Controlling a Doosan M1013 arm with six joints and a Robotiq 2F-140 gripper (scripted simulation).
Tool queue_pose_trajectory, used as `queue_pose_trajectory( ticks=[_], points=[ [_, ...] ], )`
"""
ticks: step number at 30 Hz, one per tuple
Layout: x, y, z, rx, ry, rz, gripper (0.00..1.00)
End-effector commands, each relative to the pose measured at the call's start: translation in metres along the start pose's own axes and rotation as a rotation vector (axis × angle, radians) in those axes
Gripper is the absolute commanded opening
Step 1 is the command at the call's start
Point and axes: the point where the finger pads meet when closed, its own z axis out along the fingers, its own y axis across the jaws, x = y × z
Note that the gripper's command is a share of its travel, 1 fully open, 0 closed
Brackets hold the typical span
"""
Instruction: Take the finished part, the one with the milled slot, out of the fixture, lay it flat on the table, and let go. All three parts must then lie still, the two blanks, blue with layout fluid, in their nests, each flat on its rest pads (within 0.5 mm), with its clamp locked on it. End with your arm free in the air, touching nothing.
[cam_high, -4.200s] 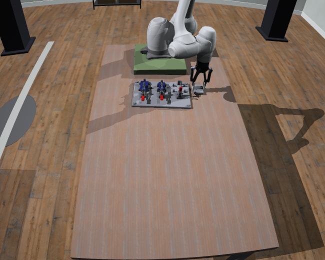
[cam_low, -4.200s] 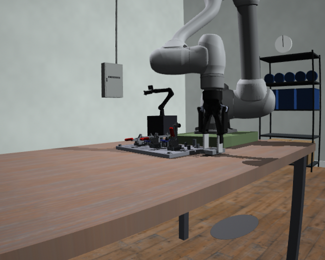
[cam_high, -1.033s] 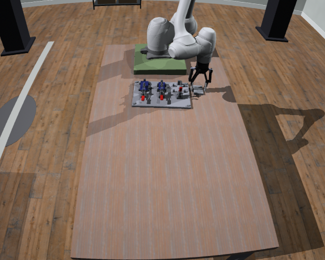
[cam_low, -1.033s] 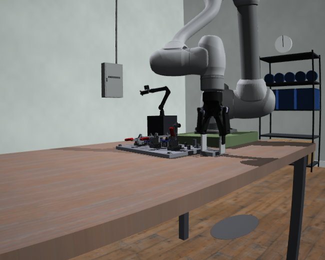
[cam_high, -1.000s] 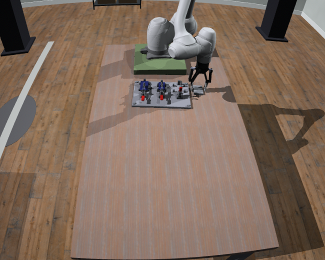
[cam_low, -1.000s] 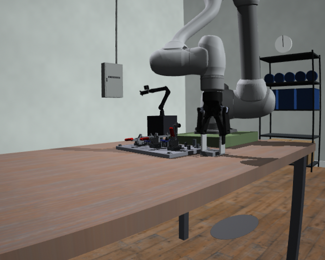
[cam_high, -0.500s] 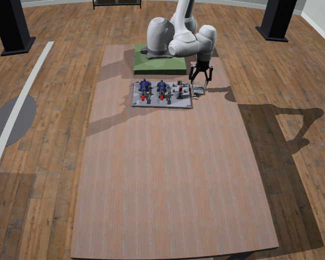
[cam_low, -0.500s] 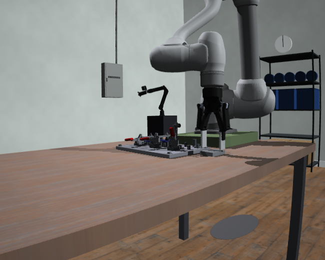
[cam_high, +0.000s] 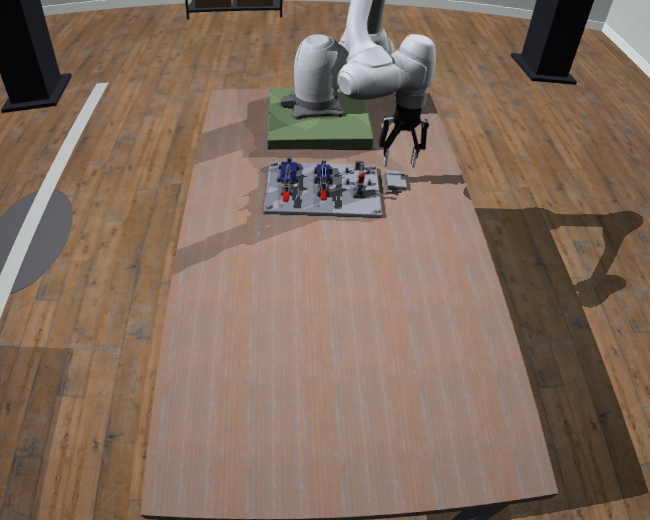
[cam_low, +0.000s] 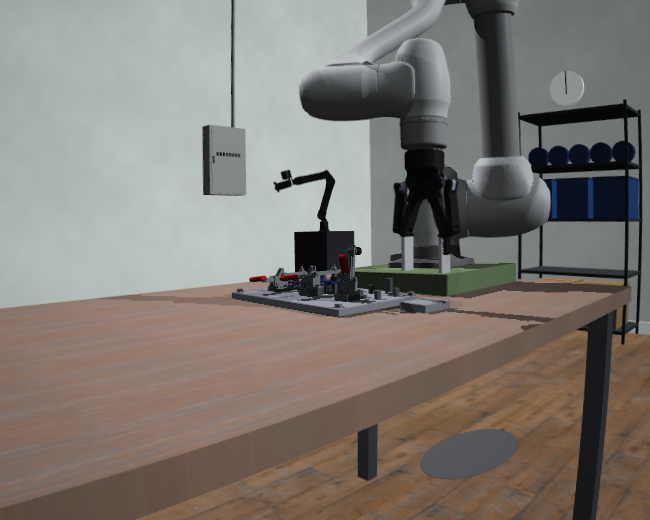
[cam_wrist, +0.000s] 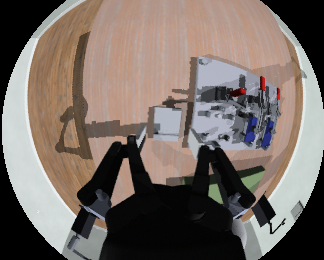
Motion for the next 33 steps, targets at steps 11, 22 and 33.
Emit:
queue_pose_trajectory(
  ticks=[11,22,33],
  points=[
    [0.0,0.0,-0.032,0.0,0.0,0.0,0.54],
    [0.0,0.0,-0.037,0.0,0.0,0.0,0.54],
    [0.0,0.0,-0.037,0.0,0.0,0.0,0.54]
  ],
)
